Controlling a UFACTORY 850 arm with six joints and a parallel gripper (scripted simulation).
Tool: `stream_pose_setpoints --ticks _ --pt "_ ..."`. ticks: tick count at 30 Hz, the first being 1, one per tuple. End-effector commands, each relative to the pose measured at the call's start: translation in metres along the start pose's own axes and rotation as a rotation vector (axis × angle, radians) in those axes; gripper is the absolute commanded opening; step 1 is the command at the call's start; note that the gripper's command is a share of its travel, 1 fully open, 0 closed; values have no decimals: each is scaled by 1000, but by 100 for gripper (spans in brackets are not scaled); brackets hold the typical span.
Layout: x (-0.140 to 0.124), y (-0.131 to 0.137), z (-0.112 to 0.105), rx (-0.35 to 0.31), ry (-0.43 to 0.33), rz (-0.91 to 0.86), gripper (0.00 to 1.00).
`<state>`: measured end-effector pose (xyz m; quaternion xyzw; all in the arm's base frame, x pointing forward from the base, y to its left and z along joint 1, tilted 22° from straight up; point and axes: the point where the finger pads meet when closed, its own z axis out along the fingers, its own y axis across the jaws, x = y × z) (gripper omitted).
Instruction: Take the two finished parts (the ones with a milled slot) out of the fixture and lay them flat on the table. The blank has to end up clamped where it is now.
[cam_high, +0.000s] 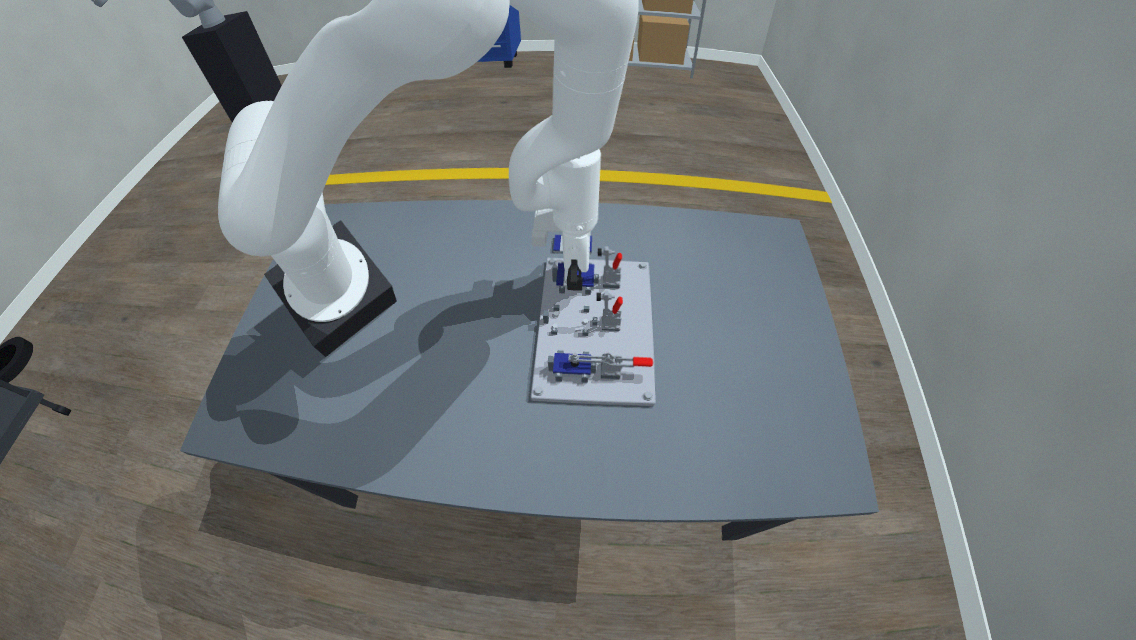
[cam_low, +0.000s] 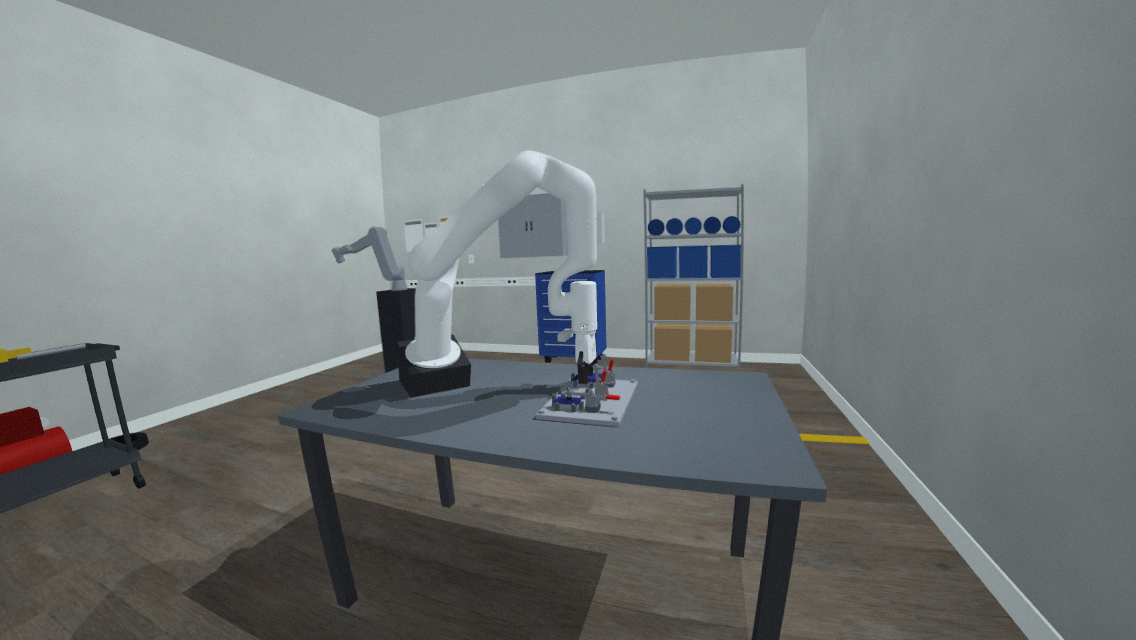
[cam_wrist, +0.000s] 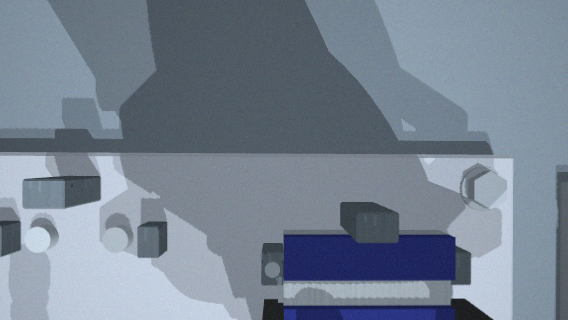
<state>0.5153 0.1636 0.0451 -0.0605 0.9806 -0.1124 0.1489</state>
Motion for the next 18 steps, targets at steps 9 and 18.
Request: stream_pose_setpoints --ticks 9,18 --pt "-1 0 -7 0 -2 0 0" --pt "-1 0 -17 0 -2 0 0"
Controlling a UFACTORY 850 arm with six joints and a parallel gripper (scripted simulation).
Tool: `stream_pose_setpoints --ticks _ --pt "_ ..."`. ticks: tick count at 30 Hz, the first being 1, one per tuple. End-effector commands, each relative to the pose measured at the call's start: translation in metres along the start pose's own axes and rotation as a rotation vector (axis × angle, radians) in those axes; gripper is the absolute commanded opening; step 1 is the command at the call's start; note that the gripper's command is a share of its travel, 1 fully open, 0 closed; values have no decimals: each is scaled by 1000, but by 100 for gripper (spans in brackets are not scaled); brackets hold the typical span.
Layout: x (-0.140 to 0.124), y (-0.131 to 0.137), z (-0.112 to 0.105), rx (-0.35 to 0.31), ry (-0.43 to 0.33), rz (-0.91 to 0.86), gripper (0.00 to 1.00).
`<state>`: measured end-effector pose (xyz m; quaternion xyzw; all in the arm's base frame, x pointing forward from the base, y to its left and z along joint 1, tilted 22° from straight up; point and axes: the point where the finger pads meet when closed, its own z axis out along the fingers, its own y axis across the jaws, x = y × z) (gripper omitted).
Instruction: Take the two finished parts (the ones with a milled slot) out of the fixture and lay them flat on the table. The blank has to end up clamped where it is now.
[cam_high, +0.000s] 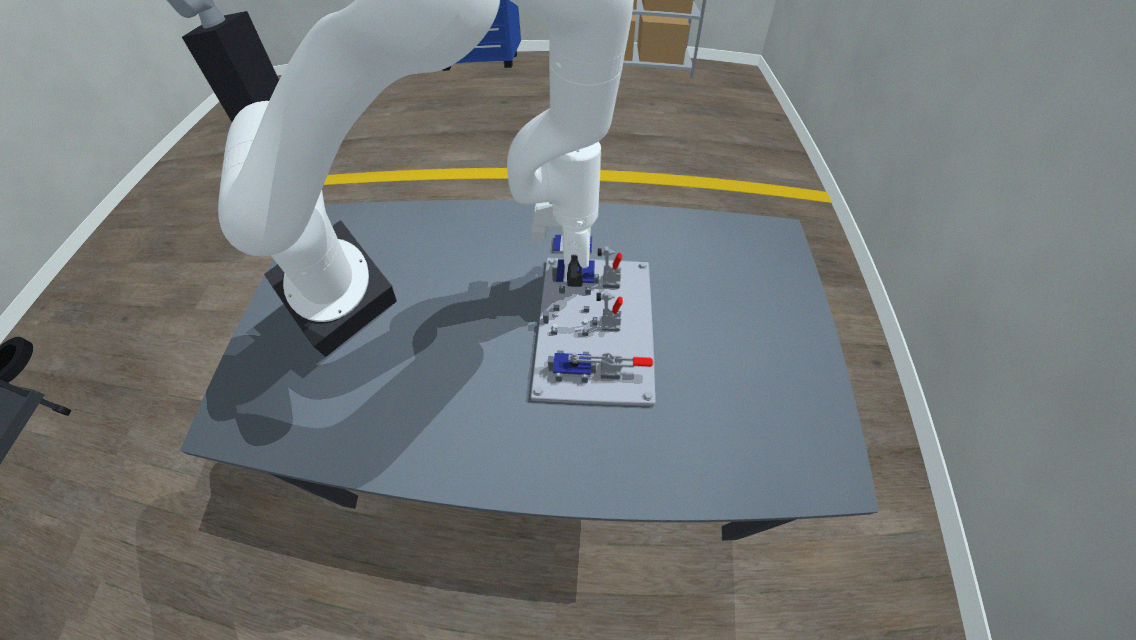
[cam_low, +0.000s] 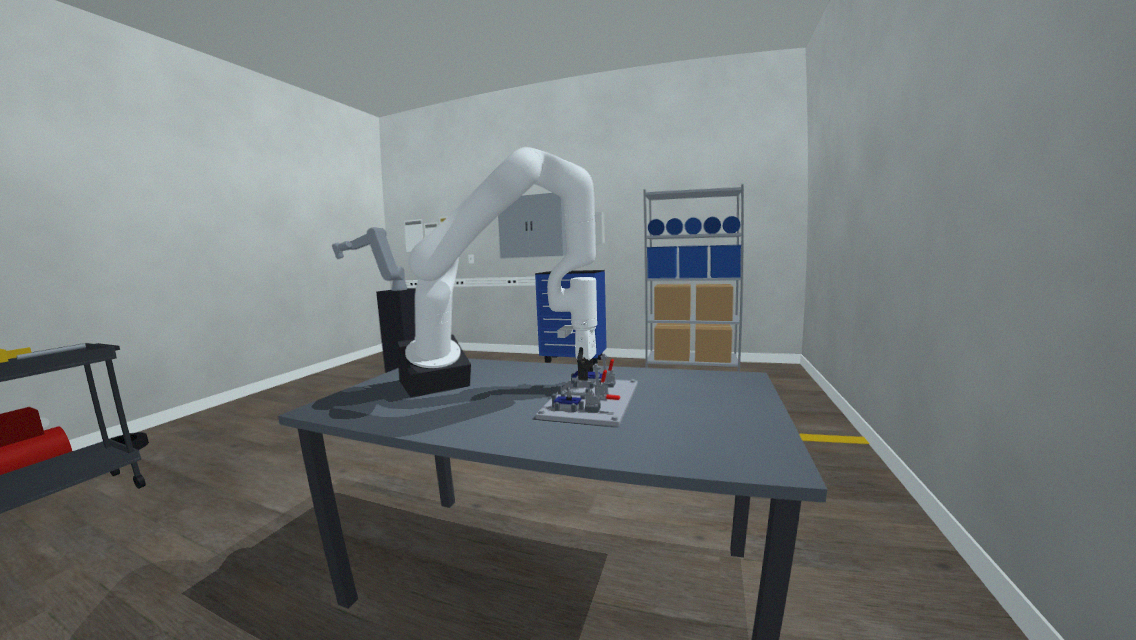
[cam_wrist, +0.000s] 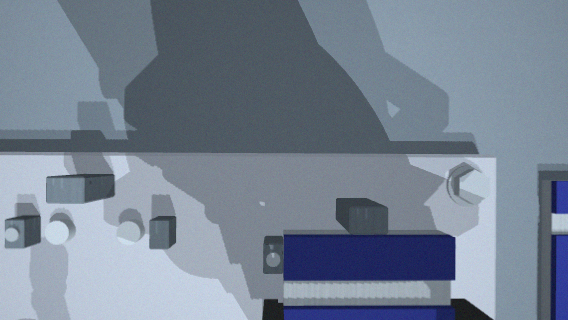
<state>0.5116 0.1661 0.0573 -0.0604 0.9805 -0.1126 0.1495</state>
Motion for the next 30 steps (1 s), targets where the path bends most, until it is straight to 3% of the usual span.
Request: stream_pose_setpoints --ticks 1,30 --pt "-1 0 -5 -1 0 0 0" --pt "-1 0 -22 -1 0 0 0"
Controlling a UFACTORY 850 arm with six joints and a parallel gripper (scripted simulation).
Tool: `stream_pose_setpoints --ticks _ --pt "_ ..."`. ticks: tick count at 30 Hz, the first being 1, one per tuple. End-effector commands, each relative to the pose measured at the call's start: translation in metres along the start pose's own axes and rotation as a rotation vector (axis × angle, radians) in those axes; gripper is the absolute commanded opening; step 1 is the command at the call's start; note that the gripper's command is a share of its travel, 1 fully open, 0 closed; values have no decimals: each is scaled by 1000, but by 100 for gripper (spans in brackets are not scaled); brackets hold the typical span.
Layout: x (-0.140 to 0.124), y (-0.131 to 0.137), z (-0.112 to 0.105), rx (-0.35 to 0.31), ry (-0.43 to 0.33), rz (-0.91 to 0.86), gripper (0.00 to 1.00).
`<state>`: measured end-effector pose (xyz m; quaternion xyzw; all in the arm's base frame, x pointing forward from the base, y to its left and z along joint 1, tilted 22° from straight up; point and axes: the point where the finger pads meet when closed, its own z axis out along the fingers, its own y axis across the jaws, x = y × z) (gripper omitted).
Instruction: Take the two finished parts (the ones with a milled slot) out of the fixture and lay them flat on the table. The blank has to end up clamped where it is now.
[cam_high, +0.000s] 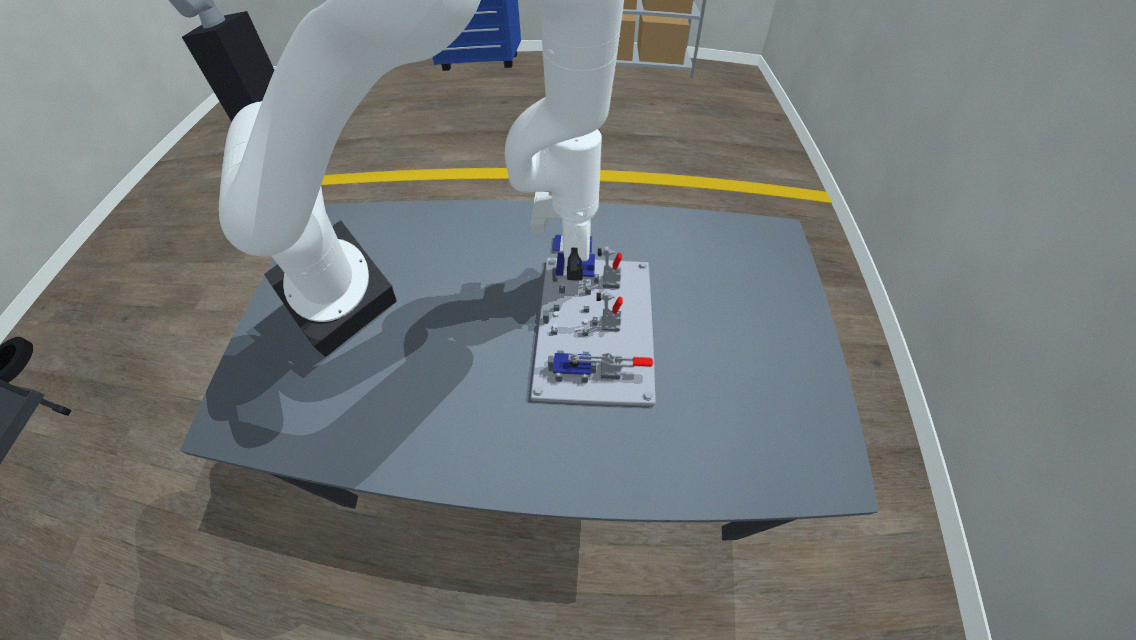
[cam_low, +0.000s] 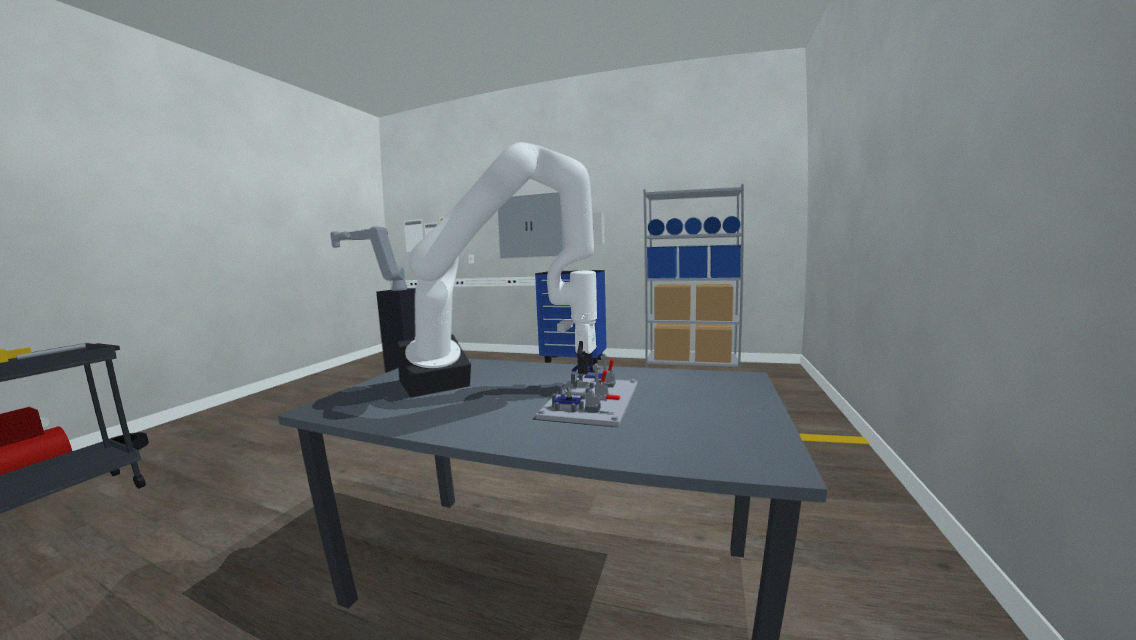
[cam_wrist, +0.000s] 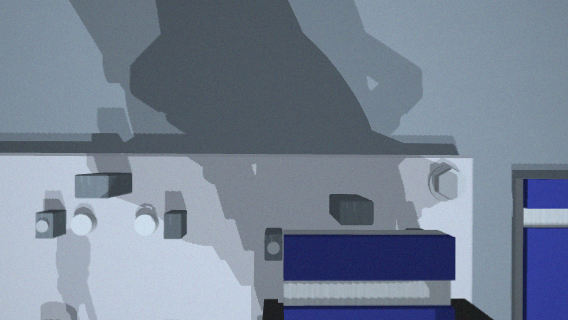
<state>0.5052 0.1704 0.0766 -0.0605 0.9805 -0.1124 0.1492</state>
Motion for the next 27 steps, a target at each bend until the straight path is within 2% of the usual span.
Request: stream_pose_setpoints --ticks 1,12,27 --pt "-1 0 -1 0 -1 0 0" --pt "0 0 -3 0 -1 0 0" --pt "5 0 -26 0 -1 0 0"
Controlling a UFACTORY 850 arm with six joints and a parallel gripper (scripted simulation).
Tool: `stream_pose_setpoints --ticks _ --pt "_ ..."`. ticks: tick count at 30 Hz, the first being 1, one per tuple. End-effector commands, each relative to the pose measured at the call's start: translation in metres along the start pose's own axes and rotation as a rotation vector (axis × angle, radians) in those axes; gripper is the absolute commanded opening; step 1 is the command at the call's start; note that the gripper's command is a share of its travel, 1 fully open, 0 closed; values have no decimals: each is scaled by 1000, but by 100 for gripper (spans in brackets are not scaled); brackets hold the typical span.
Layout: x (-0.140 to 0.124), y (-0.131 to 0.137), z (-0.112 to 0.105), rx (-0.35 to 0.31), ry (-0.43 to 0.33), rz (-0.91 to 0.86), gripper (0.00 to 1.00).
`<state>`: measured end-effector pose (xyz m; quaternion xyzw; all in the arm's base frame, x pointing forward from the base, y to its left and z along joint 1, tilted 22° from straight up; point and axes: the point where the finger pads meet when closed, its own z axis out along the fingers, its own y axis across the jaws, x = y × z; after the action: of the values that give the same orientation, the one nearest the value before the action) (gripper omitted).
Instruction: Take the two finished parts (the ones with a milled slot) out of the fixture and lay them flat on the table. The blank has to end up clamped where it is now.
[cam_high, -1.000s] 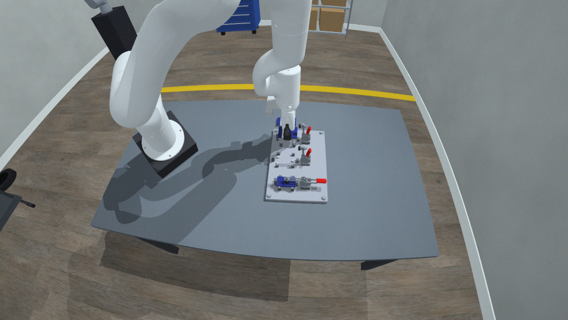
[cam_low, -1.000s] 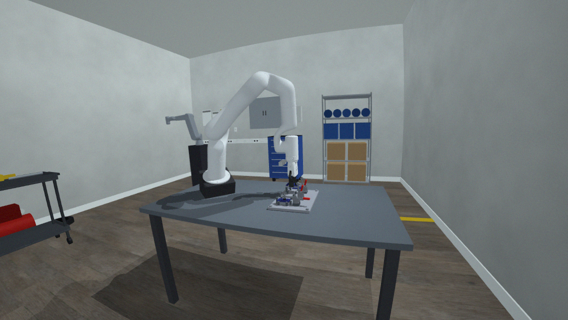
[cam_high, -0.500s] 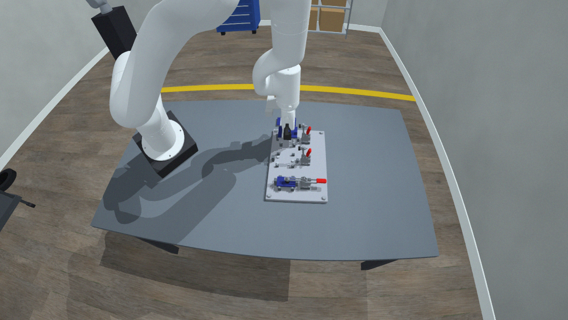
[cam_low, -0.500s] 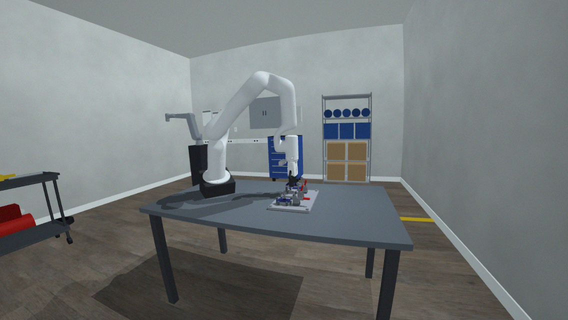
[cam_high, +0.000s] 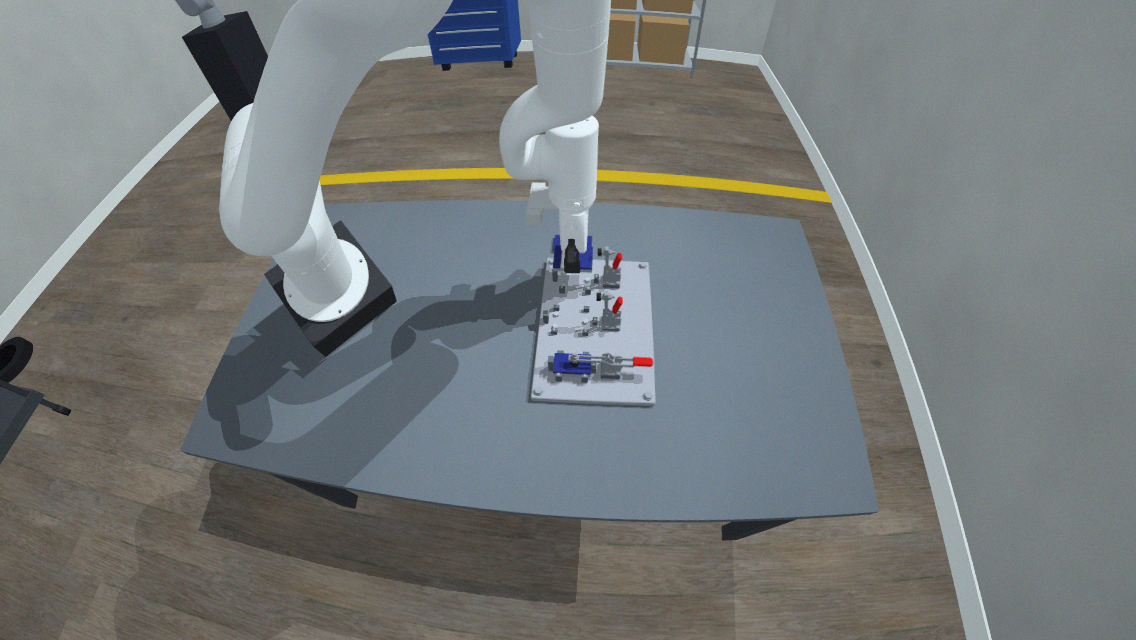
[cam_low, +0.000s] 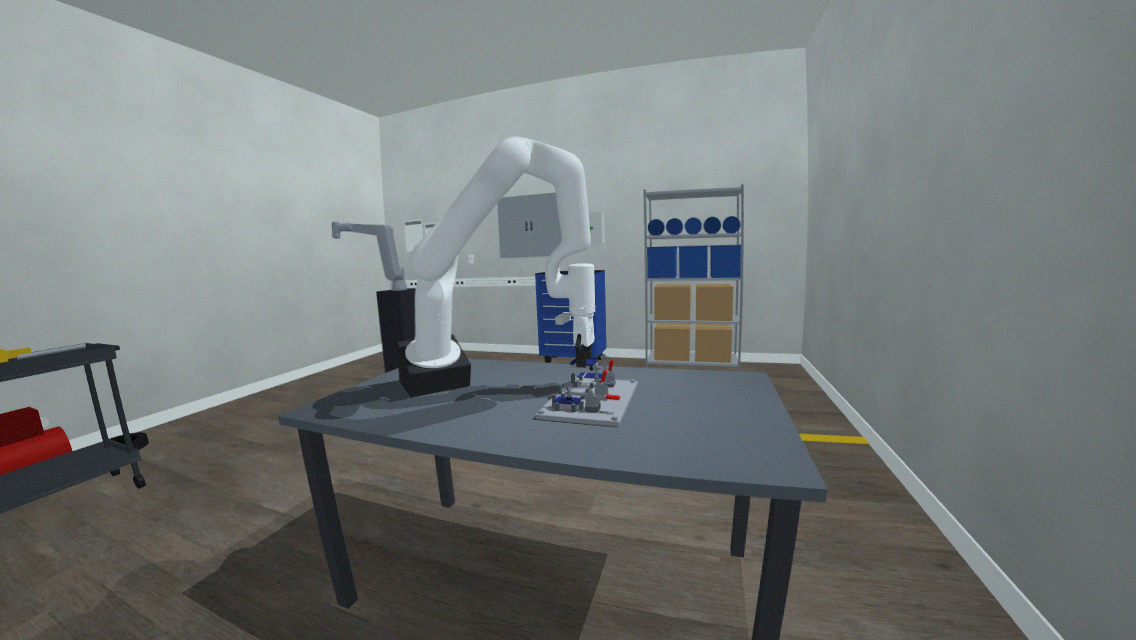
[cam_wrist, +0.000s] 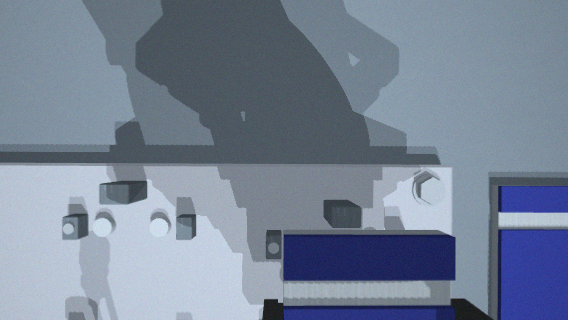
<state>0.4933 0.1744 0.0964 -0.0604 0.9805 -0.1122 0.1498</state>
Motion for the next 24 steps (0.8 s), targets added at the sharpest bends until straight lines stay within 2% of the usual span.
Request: stream_pose_setpoints --ticks 1,8,24 --pt "1 0 -5 0 0 0 0" --pt "2 0 -12 0 0 0 0" --pt "2 0 -12 0 0 0 0"
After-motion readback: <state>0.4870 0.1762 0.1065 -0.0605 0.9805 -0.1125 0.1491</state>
